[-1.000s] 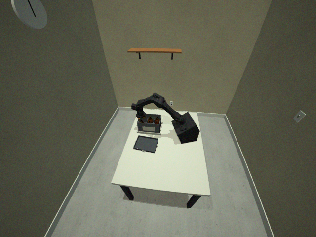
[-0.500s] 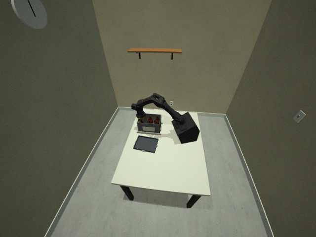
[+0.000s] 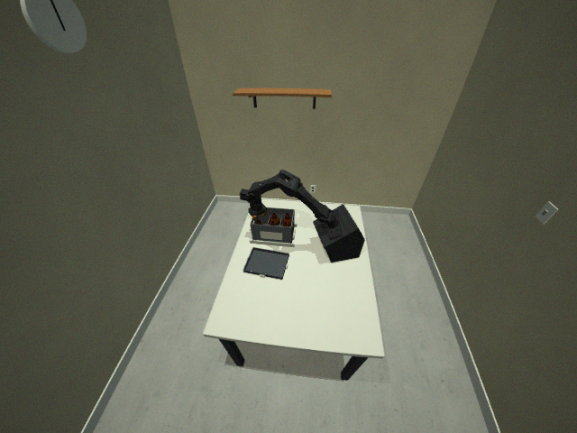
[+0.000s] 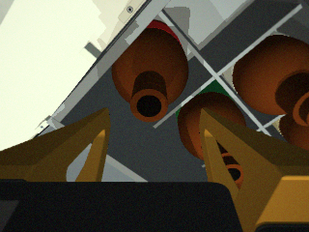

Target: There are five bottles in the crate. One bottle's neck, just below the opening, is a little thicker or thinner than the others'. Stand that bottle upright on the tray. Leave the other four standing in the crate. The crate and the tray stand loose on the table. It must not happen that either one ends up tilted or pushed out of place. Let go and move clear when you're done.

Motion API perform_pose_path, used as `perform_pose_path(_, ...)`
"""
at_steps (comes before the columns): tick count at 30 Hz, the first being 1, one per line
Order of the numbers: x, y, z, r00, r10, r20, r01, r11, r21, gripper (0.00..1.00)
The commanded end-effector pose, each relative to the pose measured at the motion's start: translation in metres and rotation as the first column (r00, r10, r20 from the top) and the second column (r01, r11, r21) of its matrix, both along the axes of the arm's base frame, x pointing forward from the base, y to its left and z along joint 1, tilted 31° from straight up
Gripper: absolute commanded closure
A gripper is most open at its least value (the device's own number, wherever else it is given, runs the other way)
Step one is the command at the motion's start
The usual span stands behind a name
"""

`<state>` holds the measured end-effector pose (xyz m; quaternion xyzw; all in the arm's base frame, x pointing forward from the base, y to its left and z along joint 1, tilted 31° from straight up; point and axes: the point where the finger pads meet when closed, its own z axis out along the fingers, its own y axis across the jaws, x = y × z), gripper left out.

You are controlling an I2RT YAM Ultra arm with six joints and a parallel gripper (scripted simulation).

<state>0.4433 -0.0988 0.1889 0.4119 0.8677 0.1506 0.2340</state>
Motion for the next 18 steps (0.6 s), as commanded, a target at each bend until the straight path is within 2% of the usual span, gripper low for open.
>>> perform_pose_path(1, 0.005, -0.011, 0.011, 1.000, -0.018, 0.020, 0.018, 1.000, -0.017, 0.39)
perform_pose_path(7, 0.007, -0.012, 0.013, 1.000, -0.018, 0.020, 0.019, 1.000, -0.017, 0.39)
perform_pose_path(8, 0.005, -0.011, 0.028, 0.999, -0.018, 0.051, 0.019, 0.999, -0.027, 0.39)
perform_pose_path(11, 0.008, -0.012, 0.018, 0.999, -0.019, 0.030, 0.019, 1.000, -0.020, 0.39)
perform_pose_path(18, 0.008, -0.012, 0.017, 0.999, -0.019, 0.028, 0.019, 1.000, -0.019, 0.39)
